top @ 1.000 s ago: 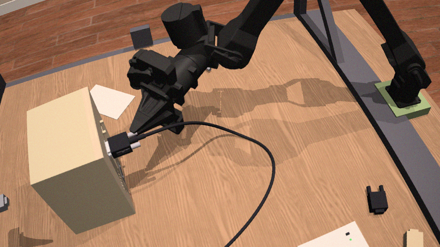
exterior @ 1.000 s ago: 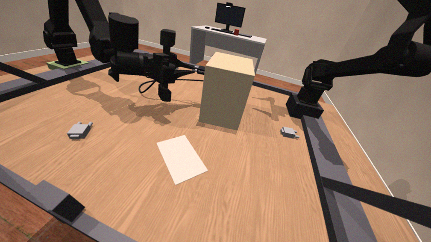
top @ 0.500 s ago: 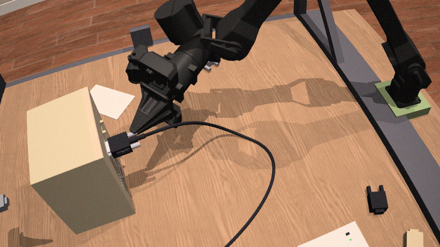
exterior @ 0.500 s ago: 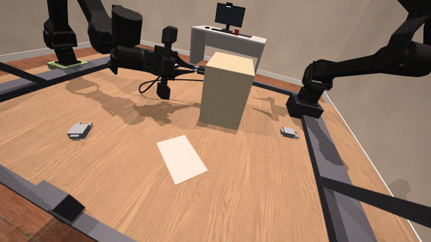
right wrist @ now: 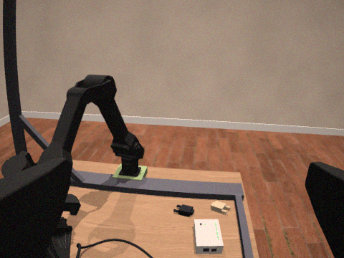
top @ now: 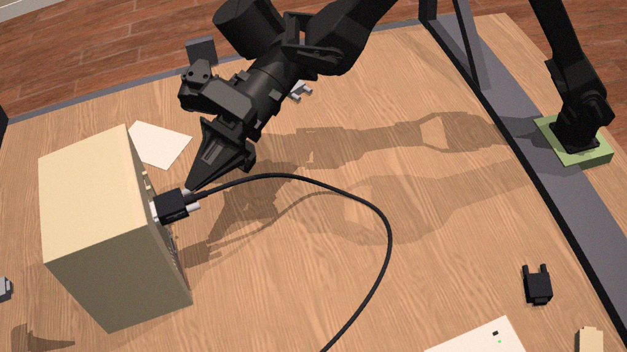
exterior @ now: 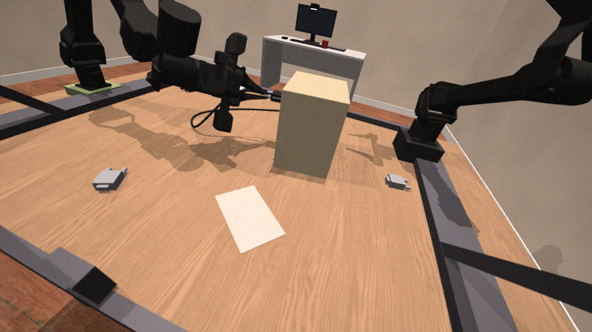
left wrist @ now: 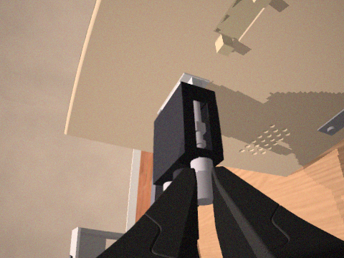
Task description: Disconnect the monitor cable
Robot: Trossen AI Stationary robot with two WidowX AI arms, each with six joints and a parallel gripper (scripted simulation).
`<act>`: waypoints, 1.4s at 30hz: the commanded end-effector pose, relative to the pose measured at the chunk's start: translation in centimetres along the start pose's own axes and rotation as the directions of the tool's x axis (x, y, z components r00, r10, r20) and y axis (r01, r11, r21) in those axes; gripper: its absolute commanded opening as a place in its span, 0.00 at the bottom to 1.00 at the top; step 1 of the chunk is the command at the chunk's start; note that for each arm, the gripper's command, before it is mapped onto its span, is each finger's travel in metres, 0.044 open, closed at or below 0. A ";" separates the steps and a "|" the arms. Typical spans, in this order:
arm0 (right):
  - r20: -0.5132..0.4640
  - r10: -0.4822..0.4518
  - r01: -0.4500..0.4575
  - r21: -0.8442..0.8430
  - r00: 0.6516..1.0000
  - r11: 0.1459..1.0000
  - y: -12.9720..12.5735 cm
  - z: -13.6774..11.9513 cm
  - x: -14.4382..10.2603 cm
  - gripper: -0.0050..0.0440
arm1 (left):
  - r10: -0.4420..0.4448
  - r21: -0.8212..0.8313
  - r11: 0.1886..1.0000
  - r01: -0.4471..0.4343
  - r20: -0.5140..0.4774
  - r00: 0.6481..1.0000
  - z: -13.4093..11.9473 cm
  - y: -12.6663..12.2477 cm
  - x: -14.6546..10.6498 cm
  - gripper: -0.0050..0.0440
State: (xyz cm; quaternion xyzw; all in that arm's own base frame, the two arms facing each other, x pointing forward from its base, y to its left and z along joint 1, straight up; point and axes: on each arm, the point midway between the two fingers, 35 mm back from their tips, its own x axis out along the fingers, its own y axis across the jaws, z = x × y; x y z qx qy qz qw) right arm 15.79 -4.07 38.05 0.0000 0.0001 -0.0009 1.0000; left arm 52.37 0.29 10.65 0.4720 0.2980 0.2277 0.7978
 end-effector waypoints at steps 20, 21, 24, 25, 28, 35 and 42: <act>0.001 0.002 -0.002 -0.005 1.000 1.000 0.1 0.3 0.0 1.00 | -0.113 -0.195 0.974 0.115 0.023 0.993 0.5 1.6 -0.2 0.10; 0.001 0.002 -0.002 -0.005 1.000 1.000 0.1 0.3 0.0 1.00 | -0.116 -0.199 0.973 0.118 0.024 0.993 0.5 1.6 -0.2 0.10; 0.001 0.002 -0.002 -0.005 1.000 1.000 0.1 0.3 0.0 1.00 | -0.128 -0.216 0.967 0.131 0.027 0.991 0.5 1.6 -0.2 0.10; 0.001 0.002 -0.002 -0.005 1.000 1.000 0.1 0.3 0.0 1.00 | -0.142 -0.236 0.961 0.145 0.030 0.989 0.5 1.7 -0.2 0.10; 0.001 0.002 -0.002 -0.005 1.000 1.000 0.1 0.3 0.0 1.00 | -0.154 -0.253 0.954 0.157 0.033 0.987 0.5 1.7 -0.2 0.10; 0.001 0.002 -0.002 -0.005 1.000 1.000 0.1 0.3 0.0 1.00 | -0.154 -0.253 0.954 0.157 0.033 0.987 0.5 1.7 -0.2 0.30; 0.001 0.002 -0.002 -0.005 1.000 1.000 0.1 0.3 0.0 1.00 | -0.154 -0.253 0.954 0.157 0.033 0.987 0.5 1.7 -0.2 0.59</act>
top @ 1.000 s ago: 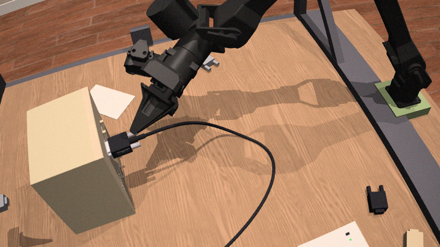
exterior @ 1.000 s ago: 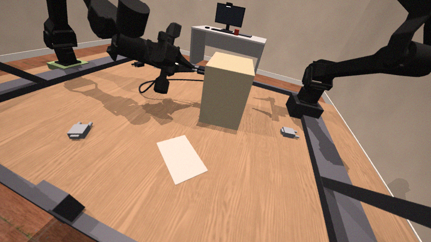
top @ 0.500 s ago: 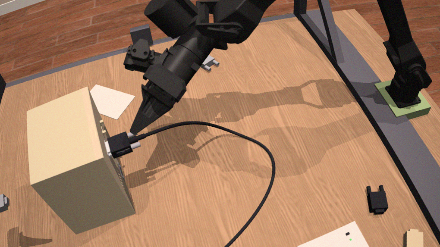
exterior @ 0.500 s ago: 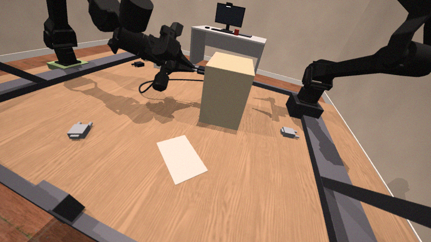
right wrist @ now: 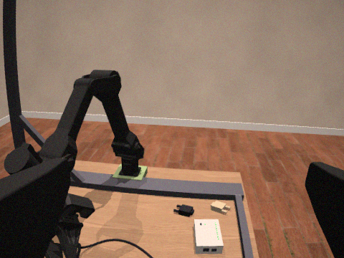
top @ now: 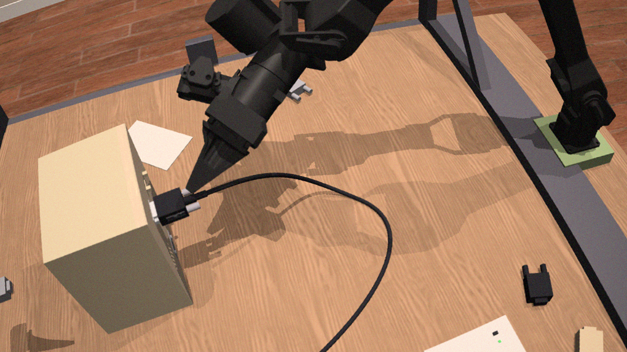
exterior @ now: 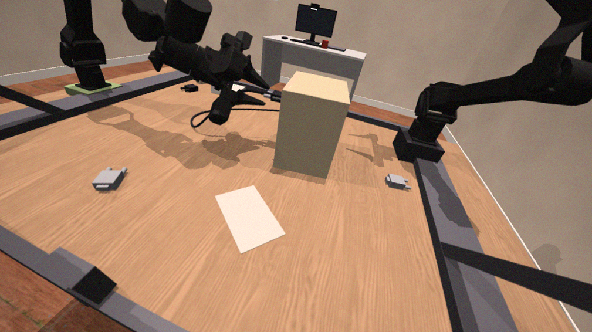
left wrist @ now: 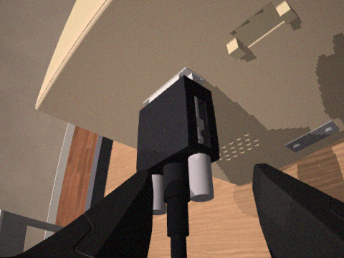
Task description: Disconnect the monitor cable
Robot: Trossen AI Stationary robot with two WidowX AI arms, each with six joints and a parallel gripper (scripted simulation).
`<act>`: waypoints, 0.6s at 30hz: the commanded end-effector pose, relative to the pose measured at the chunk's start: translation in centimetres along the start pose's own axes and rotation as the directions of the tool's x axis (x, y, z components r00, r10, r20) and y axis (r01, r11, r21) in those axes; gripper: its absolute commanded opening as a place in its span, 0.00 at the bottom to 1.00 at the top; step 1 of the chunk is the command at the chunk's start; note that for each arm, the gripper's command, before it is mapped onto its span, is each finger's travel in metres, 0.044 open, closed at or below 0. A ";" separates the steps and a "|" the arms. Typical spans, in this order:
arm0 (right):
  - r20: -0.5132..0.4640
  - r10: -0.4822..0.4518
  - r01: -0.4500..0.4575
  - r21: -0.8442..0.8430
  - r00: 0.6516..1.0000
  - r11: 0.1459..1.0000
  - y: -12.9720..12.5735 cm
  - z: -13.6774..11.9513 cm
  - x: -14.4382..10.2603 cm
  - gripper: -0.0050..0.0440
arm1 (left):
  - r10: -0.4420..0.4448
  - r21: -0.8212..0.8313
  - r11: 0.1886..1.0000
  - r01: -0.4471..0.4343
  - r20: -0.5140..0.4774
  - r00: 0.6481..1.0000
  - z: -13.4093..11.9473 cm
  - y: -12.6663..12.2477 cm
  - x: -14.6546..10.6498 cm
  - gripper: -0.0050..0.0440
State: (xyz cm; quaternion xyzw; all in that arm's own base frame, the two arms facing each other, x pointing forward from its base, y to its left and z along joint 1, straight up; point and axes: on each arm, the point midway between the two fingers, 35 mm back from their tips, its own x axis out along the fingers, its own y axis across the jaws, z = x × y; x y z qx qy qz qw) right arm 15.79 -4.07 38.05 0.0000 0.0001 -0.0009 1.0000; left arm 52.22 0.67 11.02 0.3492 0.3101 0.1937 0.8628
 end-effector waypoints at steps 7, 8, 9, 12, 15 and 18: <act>0.001 0.002 -0.002 -0.005 1.000 1.000 0.1 0.3 0.0 1.00 | 0.009 -0.024 1.000 -0.008 0.020 1.000 0.9 1.0 -0.4 0.93; 0.001 0.002 -0.002 -0.005 1.000 1.000 0.1 0.3 0.0 1.00 | 0.009 -0.024 1.000 -0.008 0.020 1.000 0.9 1.0 -0.4 0.98; 0.001 0.002 -0.002 -0.005 1.000 1.000 0.1 0.3 0.0 1.00 | 0.009 -0.024 1.000 -0.008 0.020 1.000 0.9 1.0 -0.4 1.00; 0.001 0.002 -0.002 -0.005 1.000 1.000 0.1 0.3 0.0 1.00 | 0.009 -0.024 1.000 -0.008 0.020 1.000 0.9 1.0 -0.4 1.00; 0.001 0.002 -0.002 -0.005 1.000 1.000 0.1 0.3 0.0 1.00 | 0.009 -0.024 1.000 -0.008 0.020 1.000 0.9 1.0 -0.4 1.00; 0.001 0.002 -0.002 -0.005 1.000 1.000 0.1 0.3 0.0 1.00 | 0.012 -0.019 1.000 -0.012 0.022 1.000 0.9 0.9 -0.4 1.00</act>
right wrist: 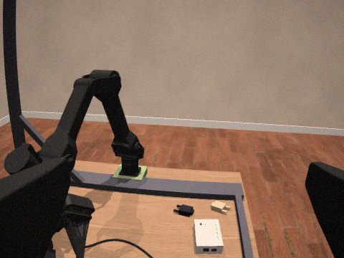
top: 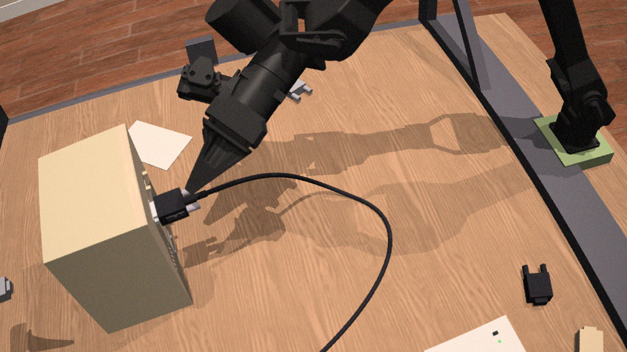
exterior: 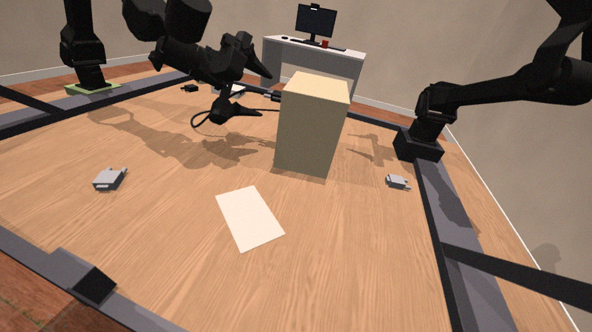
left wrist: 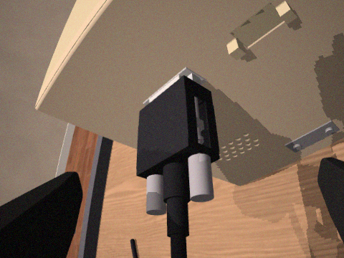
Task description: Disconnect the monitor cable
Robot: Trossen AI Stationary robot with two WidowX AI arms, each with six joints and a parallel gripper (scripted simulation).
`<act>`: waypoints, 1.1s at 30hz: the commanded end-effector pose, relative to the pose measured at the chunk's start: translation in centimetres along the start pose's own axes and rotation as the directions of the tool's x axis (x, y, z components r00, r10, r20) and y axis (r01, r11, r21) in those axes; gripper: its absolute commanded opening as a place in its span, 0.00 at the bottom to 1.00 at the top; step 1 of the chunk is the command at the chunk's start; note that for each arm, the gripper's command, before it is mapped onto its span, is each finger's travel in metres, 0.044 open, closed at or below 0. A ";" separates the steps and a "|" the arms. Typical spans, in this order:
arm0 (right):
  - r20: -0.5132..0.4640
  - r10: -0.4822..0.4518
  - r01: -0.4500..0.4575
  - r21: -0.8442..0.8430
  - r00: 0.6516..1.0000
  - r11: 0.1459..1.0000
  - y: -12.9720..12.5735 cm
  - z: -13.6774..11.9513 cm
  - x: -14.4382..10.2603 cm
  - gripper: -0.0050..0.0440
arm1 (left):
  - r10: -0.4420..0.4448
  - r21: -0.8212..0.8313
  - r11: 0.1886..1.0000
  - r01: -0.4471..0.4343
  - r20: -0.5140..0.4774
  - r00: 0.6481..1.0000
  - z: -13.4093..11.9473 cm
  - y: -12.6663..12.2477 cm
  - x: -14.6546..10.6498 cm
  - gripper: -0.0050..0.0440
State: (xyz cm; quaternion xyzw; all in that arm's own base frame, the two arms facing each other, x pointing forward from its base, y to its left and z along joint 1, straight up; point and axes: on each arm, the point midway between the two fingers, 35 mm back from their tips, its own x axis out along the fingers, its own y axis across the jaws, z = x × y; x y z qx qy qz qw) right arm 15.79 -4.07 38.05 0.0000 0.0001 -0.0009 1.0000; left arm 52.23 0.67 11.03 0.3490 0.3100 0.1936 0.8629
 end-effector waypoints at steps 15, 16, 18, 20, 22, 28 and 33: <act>0.001 0.002 -0.002 -0.005 1.000 1.000 0.1 0.3 0.0 1.00 | 0.304 0.397 0.862 -0.315 0.093 0.948 0.8 -0.1 -0.1 1.00; 0.001 0.002 -0.002 -0.005 1.000 1.000 0.1 0.3 0.0 1.00 | 0.318 0.415 0.849 -0.327 0.093 0.944 0.7 -0.2 -0.1 1.00; 0.001 0.002 -0.002 -0.005 1.000 1.000 0.1 0.3 0.0 1.00 | 0.330 0.431 0.837 -0.336 0.092 0.940 0.6 -0.3 -0.2 1.00; 0.001 0.002 -0.002 -0.005 1.000 1.000 0.1 0.3 0.0 1.00 | 0.330 0.431 0.837 -0.336 0.092 0.940 0.6 -0.3 -0.2 1.00; 0.001 0.002 -0.002 -0.005 1.000 1.000 0.1 0.3 0.0 1.00 | 0.330 0.431 0.837 -0.336 0.092 0.940 0.6 -0.3 -0.2 0.90; 0.001 0.002 -0.002 -0.005 1.000 1.000 0.1 0.3 0.0 1.00 | 0.330 0.431 0.837 -0.336 0.092 0.940 0.6 -0.3 -0.2 0.71; 0.001 0.002 -0.002 -0.005 1.000 1.000 0.1 0.3 0.0 1.00 | 0.330 0.431 0.837 -0.336 0.092 0.940 0.6 -0.3 -0.2 0.46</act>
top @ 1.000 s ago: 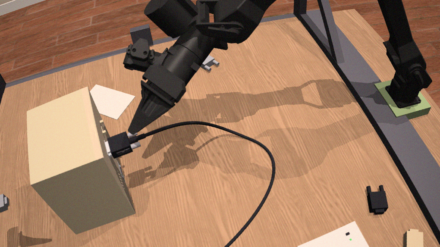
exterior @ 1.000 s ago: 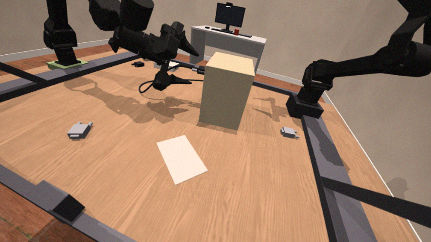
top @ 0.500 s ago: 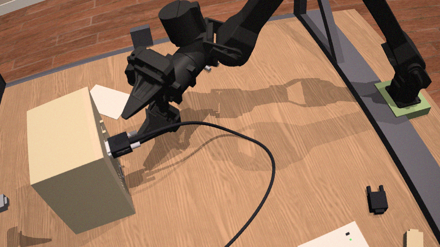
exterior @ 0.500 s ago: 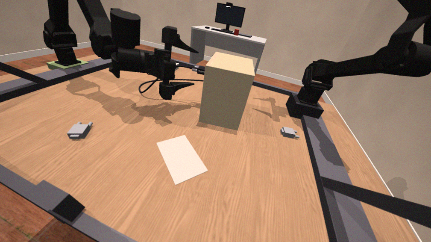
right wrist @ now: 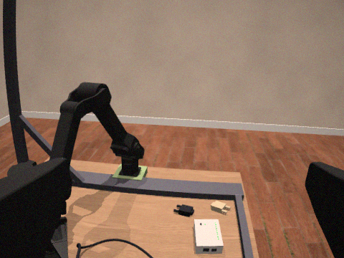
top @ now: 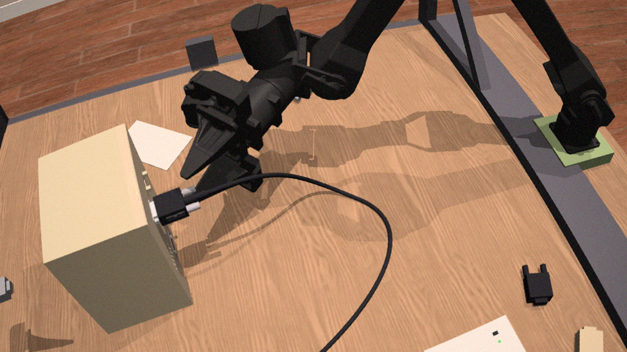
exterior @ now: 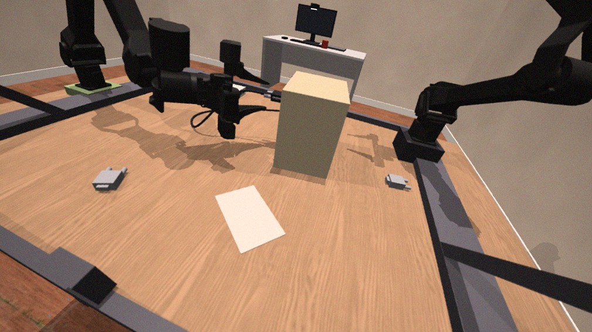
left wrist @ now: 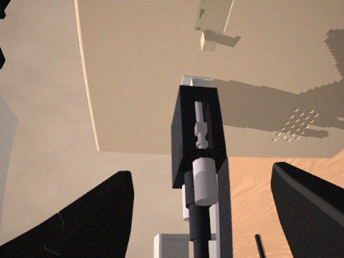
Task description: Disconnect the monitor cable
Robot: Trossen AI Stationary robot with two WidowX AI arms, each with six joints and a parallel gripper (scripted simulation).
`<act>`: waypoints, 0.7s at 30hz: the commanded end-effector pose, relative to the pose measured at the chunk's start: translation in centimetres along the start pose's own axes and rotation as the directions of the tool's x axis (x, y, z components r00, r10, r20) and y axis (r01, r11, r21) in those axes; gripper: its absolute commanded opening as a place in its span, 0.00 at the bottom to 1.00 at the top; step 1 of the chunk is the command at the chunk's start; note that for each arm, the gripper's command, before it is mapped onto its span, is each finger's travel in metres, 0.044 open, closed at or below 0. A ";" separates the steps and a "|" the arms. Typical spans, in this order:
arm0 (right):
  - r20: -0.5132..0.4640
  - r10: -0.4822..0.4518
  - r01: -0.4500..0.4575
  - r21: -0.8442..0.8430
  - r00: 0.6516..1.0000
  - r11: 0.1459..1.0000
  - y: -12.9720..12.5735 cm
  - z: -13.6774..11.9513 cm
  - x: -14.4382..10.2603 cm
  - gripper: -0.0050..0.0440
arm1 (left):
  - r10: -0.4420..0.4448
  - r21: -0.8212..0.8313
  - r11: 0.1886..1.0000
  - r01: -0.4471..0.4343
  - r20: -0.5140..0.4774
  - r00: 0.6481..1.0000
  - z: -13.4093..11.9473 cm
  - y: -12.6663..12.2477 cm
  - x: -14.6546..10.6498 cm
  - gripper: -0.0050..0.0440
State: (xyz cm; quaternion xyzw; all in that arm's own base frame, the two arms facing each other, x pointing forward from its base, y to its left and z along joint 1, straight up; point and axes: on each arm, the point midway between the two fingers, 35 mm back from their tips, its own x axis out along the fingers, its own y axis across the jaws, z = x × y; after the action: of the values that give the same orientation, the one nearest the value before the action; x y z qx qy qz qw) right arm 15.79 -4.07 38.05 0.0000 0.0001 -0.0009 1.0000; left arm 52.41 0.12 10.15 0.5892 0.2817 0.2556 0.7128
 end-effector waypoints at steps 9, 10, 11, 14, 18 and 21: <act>0.001 0.002 -0.002 -0.005 1.000 1.000 0.1 0.3 0.0 1.00 | 0.015 -0.019 1.000 -0.015 0.002 1.000 0.3 1.1 -0.1 0.10; 0.001 0.002 -0.002 -0.005 1.000 1.000 0.1 0.3 0.0 1.00 | 0.015 -0.019 1.000 -0.015 0.002 1.000 0.3 1.1 -0.1 0.10; 0.001 0.002 -0.002 -0.005 1.000 1.000 0.1 0.3 0.0 1.00 | 0.015 -0.019 1.000 -0.015 0.002 1.000 0.3 1.1 -0.1 0.10; 0.001 0.002 -0.002 -0.005 1.000 1.000 0.1 0.3 0.0 1.00 | 0.015 -0.019 1.000 -0.015 0.002 1.000 0.3 1.1 -0.1 0.10; 0.001 0.002 -0.002 -0.005 1.000 1.000 0.1 0.3 0.0 1.00 | -0.006 -0.048 0.999 0.006 0.002 1.000 0.2 1.2 -0.1 0.10; 0.001 0.002 -0.002 -0.005 1.000 1.000 0.1 0.3 0.0 1.00 | -0.018 -0.065 0.998 0.018 0.002 1.000 0.2 1.2 -0.1 0.10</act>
State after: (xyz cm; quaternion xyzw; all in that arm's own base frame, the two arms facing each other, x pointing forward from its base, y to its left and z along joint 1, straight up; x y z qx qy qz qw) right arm 15.79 -4.07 38.05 0.0000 0.0001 -0.0009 1.0000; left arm 52.40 0.11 10.12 0.5776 0.2840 0.2531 0.7223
